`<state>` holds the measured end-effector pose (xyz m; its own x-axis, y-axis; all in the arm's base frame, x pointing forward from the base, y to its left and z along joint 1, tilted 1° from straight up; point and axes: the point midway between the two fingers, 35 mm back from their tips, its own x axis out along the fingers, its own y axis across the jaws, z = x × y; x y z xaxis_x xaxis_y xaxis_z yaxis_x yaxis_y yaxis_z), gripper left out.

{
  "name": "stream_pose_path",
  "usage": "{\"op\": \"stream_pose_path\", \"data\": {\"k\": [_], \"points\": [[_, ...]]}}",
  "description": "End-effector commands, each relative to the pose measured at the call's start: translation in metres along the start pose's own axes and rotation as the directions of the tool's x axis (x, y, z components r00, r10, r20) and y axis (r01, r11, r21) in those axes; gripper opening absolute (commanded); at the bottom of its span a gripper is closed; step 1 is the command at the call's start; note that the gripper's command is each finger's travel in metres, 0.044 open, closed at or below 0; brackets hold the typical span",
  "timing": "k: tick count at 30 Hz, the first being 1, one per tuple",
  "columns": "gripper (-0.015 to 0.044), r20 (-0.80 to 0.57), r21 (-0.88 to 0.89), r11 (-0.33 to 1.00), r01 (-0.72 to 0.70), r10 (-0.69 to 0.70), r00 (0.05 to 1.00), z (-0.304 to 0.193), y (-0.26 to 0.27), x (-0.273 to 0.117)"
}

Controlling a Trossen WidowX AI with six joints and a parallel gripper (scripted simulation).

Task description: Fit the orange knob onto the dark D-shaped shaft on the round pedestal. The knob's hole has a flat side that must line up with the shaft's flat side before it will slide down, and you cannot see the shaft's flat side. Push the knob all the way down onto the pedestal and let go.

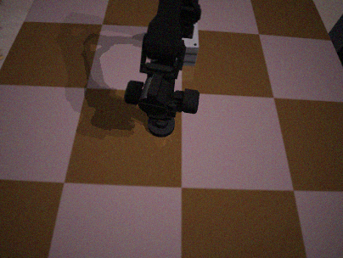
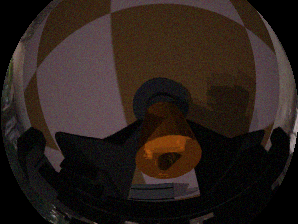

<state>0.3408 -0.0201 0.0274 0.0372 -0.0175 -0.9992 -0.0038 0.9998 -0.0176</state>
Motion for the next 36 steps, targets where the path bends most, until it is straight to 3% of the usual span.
{"op": "stream_pose_path", "data": {"k": [1, 36], "points": [[0.0, 0.001, -0.001, 1.0, 0.002, -0.002, 1.0, 0.0013, -0.0011, -0.0007], [0.0, 0.001, -0.001, 1.0, 0.002, -0.002, 1.0, 0.0008, -0.0003, -0.0019]]}}
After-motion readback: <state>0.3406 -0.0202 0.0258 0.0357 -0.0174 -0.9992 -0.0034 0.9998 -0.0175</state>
